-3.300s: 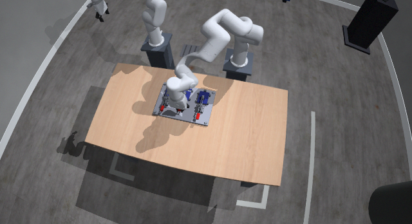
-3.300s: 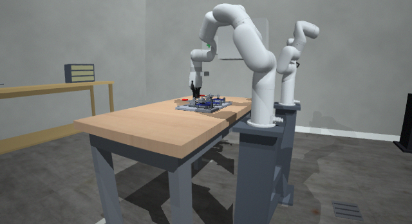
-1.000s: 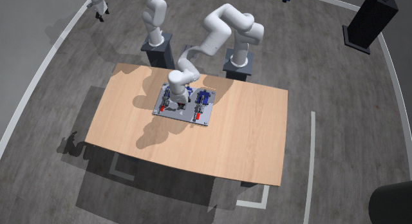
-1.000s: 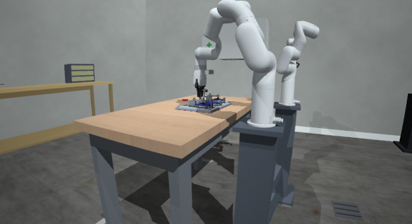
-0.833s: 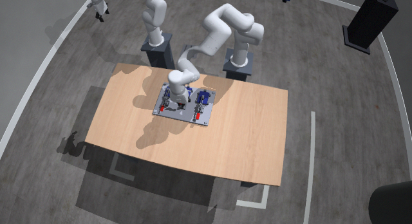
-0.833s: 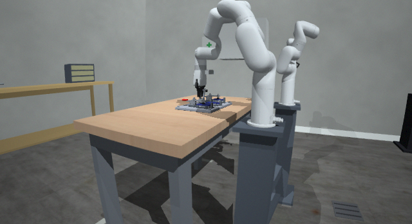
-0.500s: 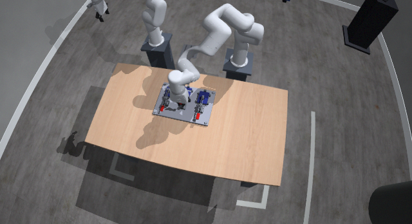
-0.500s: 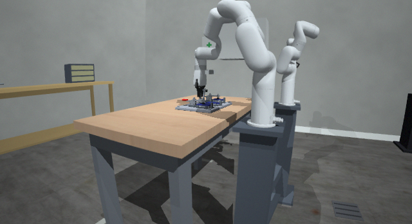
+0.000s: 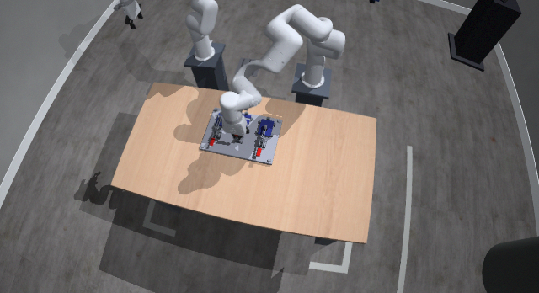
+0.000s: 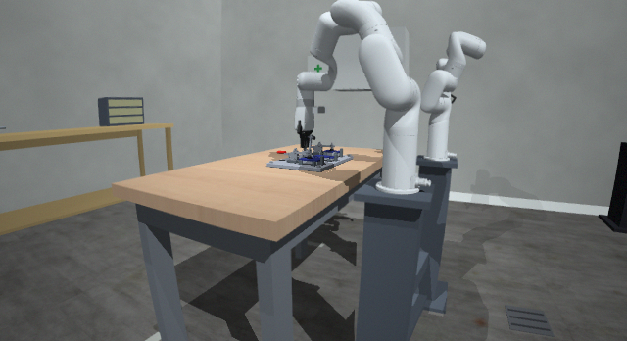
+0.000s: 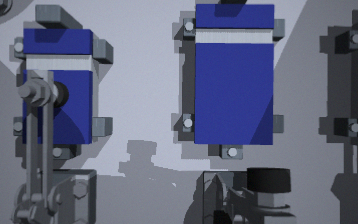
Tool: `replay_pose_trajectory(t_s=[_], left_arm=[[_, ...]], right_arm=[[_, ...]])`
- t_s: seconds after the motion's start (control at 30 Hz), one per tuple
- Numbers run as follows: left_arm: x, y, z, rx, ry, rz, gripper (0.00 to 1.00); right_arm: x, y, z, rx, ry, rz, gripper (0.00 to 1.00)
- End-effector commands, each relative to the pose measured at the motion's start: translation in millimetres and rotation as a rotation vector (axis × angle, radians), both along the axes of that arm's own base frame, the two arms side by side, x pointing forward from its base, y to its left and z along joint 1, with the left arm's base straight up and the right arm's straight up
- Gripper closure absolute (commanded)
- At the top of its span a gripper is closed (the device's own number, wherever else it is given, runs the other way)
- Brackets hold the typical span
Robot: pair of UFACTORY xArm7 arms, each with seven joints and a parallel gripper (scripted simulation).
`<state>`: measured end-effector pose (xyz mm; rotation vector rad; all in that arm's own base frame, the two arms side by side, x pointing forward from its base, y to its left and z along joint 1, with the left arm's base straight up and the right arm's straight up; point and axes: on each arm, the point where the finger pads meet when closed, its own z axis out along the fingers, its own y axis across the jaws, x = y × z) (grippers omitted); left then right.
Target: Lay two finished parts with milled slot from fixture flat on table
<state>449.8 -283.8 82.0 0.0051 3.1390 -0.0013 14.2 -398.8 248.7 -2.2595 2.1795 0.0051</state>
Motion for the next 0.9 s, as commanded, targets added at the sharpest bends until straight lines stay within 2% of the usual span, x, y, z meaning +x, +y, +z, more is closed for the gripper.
replay_pose_trajectory(t_s=[0.0,0.77,0.8,0.87], left_arm=[[-1.5,-0.9,0.8,-0.001,-0.001,-0.001,1.00],[-3.9,-0.9,0.7,-0.001,-0.001,-0.001,1.00],[-3.9,-0.9,0.7,-0.001,-0.001,-0.001,0.52],[-3.9,-0.9,0.7,-0.001,-0.001,-0.001,0.52]], right_arm=[[0.3,-1.0,1.3,-0.004,-0.001,0.000,0.00],[0.3,-1.0,1.3,-0.004,-0.001,0.000,0.00],[0.3,-1.0,1.3,-0.004,-0.001,0.000,0.00],[0.3,-1.0,1.3,-0.004,-0.001,0.000,0.00]])
